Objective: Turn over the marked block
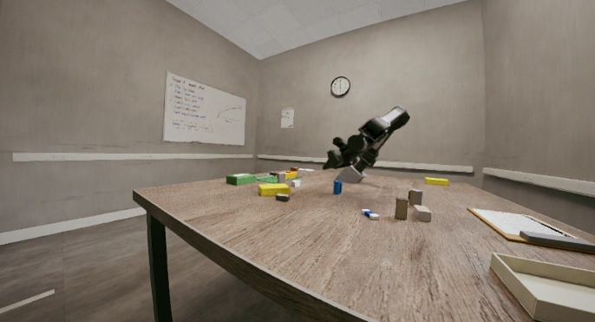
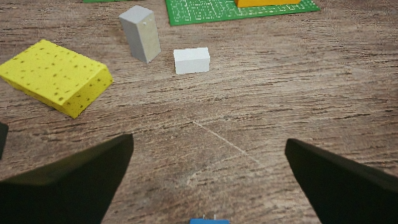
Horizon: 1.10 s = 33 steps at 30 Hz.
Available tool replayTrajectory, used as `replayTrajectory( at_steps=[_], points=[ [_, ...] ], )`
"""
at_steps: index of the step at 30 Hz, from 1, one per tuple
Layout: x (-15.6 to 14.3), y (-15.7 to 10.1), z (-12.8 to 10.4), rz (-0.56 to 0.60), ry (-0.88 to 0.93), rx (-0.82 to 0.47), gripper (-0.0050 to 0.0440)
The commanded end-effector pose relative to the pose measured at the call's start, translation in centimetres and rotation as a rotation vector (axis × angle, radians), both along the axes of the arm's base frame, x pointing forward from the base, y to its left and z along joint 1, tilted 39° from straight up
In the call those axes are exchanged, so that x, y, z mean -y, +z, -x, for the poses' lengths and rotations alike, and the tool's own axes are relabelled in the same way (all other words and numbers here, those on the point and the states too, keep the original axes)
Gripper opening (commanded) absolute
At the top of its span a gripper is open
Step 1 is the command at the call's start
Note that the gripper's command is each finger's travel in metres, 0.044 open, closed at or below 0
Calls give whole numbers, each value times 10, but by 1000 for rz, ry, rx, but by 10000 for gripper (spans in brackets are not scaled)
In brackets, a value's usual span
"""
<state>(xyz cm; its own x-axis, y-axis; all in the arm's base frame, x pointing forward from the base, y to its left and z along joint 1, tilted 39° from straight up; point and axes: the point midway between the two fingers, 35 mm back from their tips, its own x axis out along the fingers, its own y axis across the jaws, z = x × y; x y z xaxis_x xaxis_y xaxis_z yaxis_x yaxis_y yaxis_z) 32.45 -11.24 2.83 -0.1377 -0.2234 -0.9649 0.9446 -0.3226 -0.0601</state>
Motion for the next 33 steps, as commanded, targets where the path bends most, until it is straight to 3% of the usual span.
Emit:
replayTrajectory(
  at_steps=[1, 14, 16, 23, 33],
  points=[
    [0, 14, -6, -116, -5, 67, 440],
    [-5, 37, -8, -694, -47, 245, 440],
    [-5, 37, -8, -694, -47, 245, 440],
    [-6, 45, -9, -851, -59, 301, 440],
    [-7, 48, -10, -872, -55, 313, 440]
  ],
)
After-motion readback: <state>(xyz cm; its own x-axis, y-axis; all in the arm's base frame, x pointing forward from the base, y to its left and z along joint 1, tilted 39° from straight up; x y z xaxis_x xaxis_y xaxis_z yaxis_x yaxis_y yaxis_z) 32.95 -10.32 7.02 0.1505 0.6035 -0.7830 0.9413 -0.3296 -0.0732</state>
